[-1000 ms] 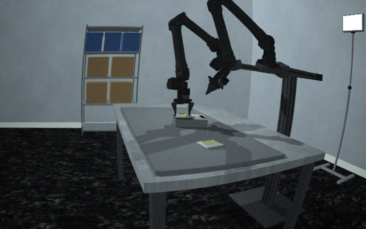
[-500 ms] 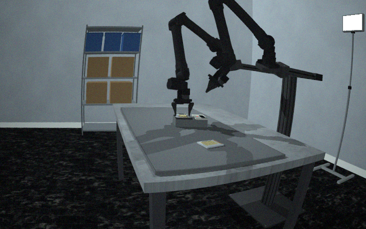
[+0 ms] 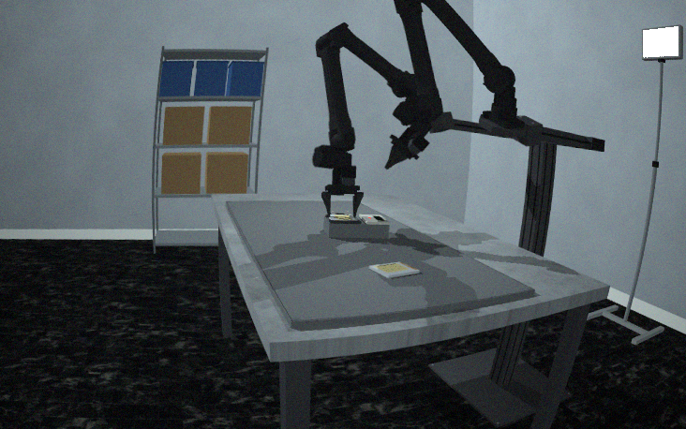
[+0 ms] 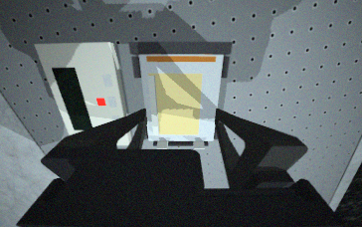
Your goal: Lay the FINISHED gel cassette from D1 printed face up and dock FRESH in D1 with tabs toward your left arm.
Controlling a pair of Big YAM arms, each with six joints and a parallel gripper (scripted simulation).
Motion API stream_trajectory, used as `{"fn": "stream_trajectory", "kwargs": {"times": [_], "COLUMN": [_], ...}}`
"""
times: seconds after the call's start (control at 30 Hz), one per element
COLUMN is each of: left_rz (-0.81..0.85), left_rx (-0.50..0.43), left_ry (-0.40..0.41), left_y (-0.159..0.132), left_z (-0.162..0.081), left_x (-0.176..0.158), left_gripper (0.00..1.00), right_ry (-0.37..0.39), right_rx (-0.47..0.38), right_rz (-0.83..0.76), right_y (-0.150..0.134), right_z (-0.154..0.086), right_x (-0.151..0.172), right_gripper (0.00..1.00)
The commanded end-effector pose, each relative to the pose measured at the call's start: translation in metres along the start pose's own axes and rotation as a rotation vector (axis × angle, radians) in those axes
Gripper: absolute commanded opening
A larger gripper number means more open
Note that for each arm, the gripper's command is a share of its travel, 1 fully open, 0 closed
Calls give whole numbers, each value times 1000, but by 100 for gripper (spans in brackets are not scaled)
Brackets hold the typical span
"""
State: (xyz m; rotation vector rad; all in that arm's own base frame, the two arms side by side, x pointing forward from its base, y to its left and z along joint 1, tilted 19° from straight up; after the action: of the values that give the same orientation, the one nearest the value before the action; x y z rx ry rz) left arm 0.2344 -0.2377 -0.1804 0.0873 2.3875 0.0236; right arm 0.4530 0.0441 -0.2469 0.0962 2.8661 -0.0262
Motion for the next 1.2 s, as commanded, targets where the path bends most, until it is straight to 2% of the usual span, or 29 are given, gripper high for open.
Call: {"fn": "stream_trajectory", "kwargs": {"times": [0.0, 0.2, 0.5, 0.57, 0.8, 1.1, 1.17], "left_rz": [-116, -116, -116, -161, -161, -161, -197], "left_rx": [-82, -82, -82, -122, -122, -122, -154], "left_ry": [5, 5, 5, 11, 11, 11, 17], "left_y": [-14, -17, -17, -19, -22, -22, -25], "left_z": [-11, -20, -20, -23, -33, -33, -36], "left_x": [-8, -14, -14, -16, -22, -22, -25], "left_gripper": [0, 0, 0, 0, 0, 0, 0], "right_ry": [-8, -8, -8, -8, -8, -8, -8], "right_rx": [-9, -9, -9, -9, -9, -9, -9], "right_rz": [-3, -3, -3, -3, -3, -3, -3], "right_y": [2, 2, 2, 2, 2, 2, 2], "right_z": [-2, -2, -2, -2, -2, -2, -2], "right_x": [-4, -4, -4, -4, -4, -4, -4], "right_gripper": [0, 0, 0, 0, 0, 0, 0]}}
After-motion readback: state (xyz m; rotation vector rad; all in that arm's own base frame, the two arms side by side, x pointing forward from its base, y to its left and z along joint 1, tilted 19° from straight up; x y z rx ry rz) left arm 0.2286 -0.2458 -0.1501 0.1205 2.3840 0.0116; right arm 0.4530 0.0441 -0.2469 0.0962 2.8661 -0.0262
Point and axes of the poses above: on each arm, the point where the finger pads meet when closed, its own z axis out along the fingers, its own x axis across the jaws, y = z × x, the point moved 5 cm from there along -z, back along the fingers, and after that the axes turned 15 degrees about -z, right-handed, at the moved point
